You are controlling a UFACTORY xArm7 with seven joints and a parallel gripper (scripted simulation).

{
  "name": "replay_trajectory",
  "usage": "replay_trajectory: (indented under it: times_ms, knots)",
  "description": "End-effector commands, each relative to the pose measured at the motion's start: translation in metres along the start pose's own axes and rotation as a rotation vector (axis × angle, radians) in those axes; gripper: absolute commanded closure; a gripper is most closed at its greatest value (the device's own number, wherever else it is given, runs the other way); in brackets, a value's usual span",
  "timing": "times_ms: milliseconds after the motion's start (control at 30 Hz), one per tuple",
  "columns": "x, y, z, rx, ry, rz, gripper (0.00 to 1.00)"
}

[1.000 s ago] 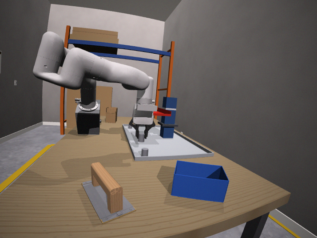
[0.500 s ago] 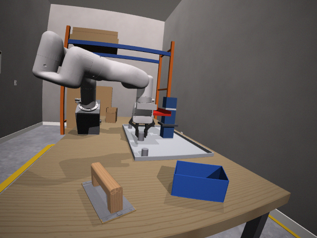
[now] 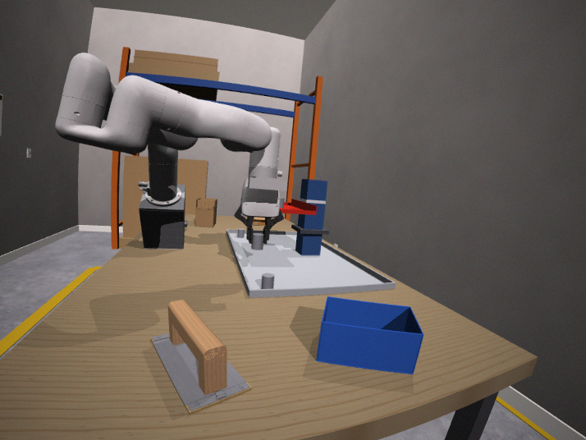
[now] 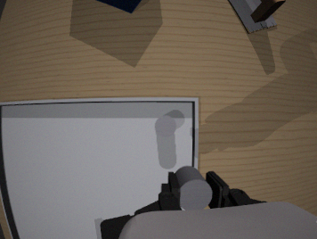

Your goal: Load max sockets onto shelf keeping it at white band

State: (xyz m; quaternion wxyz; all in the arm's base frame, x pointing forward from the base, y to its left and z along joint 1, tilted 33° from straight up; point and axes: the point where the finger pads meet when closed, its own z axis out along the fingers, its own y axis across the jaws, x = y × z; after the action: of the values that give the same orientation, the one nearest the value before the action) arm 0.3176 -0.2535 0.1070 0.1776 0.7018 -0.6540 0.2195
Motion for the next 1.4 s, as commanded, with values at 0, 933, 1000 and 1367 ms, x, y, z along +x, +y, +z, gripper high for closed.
replay_trajectory:
  times_ms: [0, 933, 1000, 1367]
  knots:
    - [0.000, 0.005, -0.016, 0.003, 0.001, 0.000, 1.00]
    - [0.000, 0.043, -0.118, 0.003, 0.001, 0.000, 1.00]
    - [0.000, 0.045, -0.125, 0.003, 0.001, 0.000, 1.00]
    - [0.000, 0.054, -0.147, 0.003, 0.001, 0.000, 1.00]
